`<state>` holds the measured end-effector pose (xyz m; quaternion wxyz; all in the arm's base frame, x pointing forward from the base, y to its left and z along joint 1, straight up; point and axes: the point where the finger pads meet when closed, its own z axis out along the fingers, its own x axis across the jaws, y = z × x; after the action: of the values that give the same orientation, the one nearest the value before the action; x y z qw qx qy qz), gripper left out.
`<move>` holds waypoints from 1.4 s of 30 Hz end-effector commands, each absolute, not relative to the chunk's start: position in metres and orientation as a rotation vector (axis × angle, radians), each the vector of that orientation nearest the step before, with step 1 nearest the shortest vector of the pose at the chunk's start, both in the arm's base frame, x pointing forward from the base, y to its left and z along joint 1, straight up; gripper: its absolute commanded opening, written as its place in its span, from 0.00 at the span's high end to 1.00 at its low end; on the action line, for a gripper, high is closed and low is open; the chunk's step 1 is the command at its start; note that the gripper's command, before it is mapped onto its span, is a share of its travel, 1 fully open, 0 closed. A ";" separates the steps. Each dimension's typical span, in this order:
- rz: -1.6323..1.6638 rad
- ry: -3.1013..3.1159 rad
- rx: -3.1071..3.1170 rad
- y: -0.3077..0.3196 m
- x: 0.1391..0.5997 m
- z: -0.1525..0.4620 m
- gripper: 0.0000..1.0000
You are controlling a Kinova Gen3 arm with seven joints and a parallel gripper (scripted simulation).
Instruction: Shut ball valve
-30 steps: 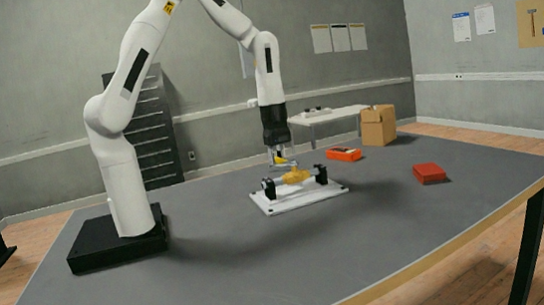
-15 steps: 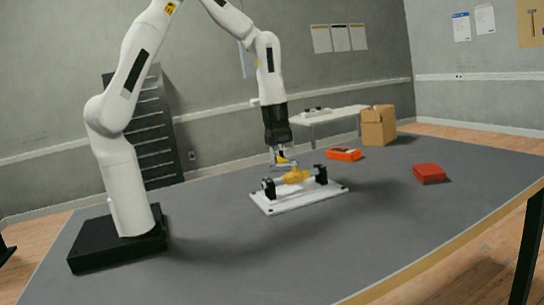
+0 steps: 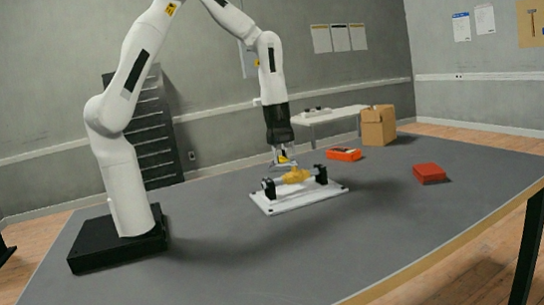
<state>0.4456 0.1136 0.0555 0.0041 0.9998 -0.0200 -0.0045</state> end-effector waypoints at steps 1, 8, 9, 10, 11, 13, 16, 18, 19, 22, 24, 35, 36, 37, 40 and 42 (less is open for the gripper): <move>-0.004 -0.112 3.143 0.119 0.451 0.055 1.00; -0.004 -0.112 3.143 0.119 0.451 0.055 1.00; -0.004 -0.112 3.143 0.119 0.451 0.055 1.00; -0.004 -0.112 3.143 0.119 0.451 0.055 1.00; -0.004 -0.112 3.143 0.119 0.451 0.055 1.00; -0.004 -0.112 3.143 0.119 0.451 0.055 1.00; -0.004 -0.112 3.143 0.119 0.451 0.055 1.00; -0.004 -0.112 3.143 0.119 0.451 0.055 1.00; -0.004 -0.112 3.143 0.119 0.451 0.055 1.00; -0.004 -0.112 3.143 0.119 0.451 0.055 1.00; -0.004 -0.112 3.143 0.119 0.451 0.055 1.00; -0.002 -0.125 3.142 0.119 0.452 0.056 1.00; -0.001 -0.136 3.142 0.119 0.453 0.056 1.00; -0.001 -0.147 3.141 0.119 0.454 0.056 1.00; -0.001 -0.161 3.141 0.119 0.455 0.056 1.00; -0.001 -0.161 3.141 0.119 0.455 0.056 1.00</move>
<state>0.4476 0.1136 0.0556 0.0047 0.9994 -0.0339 -0.0059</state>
